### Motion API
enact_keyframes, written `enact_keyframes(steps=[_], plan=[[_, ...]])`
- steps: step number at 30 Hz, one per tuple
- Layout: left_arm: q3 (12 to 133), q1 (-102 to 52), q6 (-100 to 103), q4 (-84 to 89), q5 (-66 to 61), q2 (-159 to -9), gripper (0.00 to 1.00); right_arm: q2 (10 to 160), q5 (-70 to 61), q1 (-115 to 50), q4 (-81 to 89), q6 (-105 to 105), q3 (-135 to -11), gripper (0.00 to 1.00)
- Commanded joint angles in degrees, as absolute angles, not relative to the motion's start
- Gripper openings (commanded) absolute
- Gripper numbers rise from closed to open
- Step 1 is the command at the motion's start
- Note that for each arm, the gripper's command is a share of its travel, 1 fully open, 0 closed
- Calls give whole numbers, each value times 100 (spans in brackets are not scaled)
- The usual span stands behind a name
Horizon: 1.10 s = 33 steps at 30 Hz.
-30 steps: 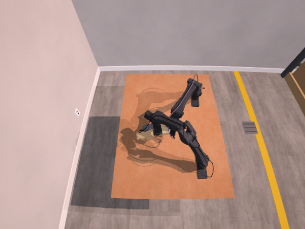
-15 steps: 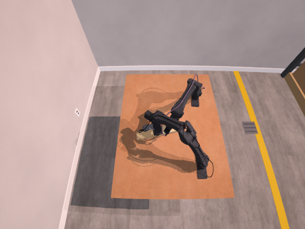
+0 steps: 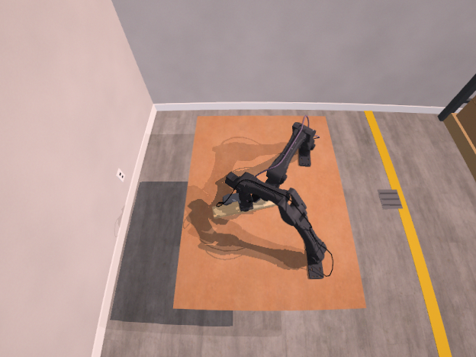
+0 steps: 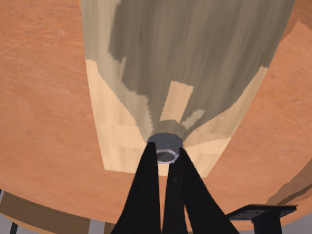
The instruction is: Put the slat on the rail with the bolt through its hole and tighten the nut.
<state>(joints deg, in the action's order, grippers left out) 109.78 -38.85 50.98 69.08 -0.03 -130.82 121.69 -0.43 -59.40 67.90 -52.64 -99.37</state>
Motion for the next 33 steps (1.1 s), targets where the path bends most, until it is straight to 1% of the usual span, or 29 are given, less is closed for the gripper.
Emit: enact_keyframes(steps=[1,3,5,20,26,33], plan=[[11012,-3885,5099,6910,-1,-13030,72,12087,-20,-5889,6760,-6450,-9900,12],[11012,-3885,5099,6910,-1,-13030,72,12086,-23,-5887,6757,-6900,-9897,12],[11012,-3885,5099,6910,-1,-13030,72,12086,-23,-5887,6757,-6900,-9897,12],[11012,-3885,5099,6910,-1,-13030,72,12076,-36,-5882,6740,-10299,-9880,12],[11012,-3885,5099,6910,-1,-13030,72,12072,-15,-5891,6733,-10931,-9872,12],[11012,-3885,5099,6910,-1,-13030,72,12068,0,-5898,6727,-10974,-9866,12]])
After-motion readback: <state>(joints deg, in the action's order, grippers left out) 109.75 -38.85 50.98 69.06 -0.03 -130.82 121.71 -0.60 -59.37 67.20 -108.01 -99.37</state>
